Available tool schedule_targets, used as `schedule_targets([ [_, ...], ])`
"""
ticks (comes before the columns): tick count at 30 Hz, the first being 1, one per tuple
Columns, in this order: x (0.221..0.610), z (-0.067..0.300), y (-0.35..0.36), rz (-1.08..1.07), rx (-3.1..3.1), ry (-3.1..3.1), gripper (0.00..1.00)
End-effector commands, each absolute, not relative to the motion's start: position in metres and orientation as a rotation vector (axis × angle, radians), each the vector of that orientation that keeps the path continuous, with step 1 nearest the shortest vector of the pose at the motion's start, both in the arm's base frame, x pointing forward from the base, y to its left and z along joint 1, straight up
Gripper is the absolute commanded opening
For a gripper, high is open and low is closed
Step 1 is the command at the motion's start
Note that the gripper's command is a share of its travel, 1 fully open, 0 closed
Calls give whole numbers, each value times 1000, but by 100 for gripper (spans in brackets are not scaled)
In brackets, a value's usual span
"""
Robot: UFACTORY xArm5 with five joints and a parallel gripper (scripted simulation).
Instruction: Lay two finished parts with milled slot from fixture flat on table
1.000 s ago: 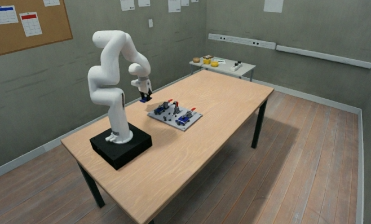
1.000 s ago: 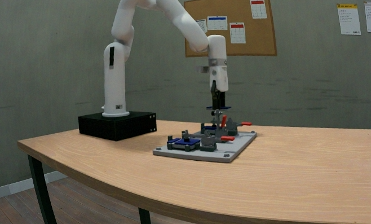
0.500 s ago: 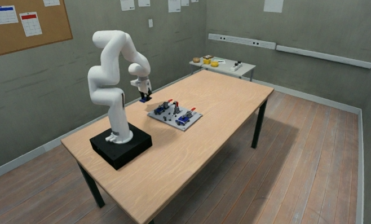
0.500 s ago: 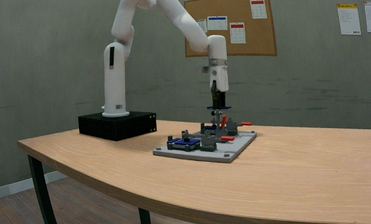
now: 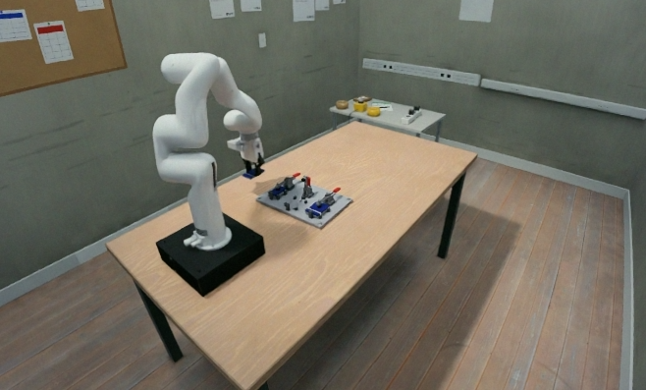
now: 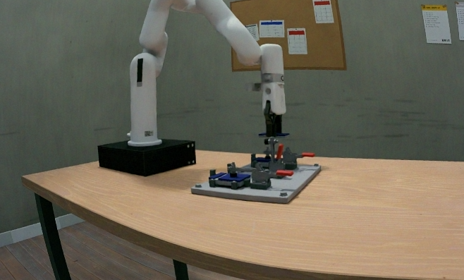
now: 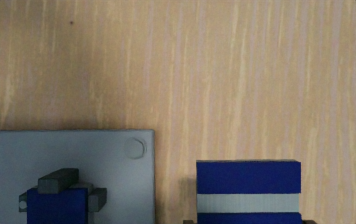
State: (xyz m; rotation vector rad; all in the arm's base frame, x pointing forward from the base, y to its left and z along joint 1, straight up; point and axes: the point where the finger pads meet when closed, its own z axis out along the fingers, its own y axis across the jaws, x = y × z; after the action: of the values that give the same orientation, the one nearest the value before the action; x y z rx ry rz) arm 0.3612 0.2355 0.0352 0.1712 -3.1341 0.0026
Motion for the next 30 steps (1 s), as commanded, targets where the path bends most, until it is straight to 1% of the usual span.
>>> schedule_targets([
  [1,362,36,236,-1,171,-3138,0],
  [14,362,30,236,-1,171,-3138,0],
  [30,362,1,236,-1,171,-3138,0],
])
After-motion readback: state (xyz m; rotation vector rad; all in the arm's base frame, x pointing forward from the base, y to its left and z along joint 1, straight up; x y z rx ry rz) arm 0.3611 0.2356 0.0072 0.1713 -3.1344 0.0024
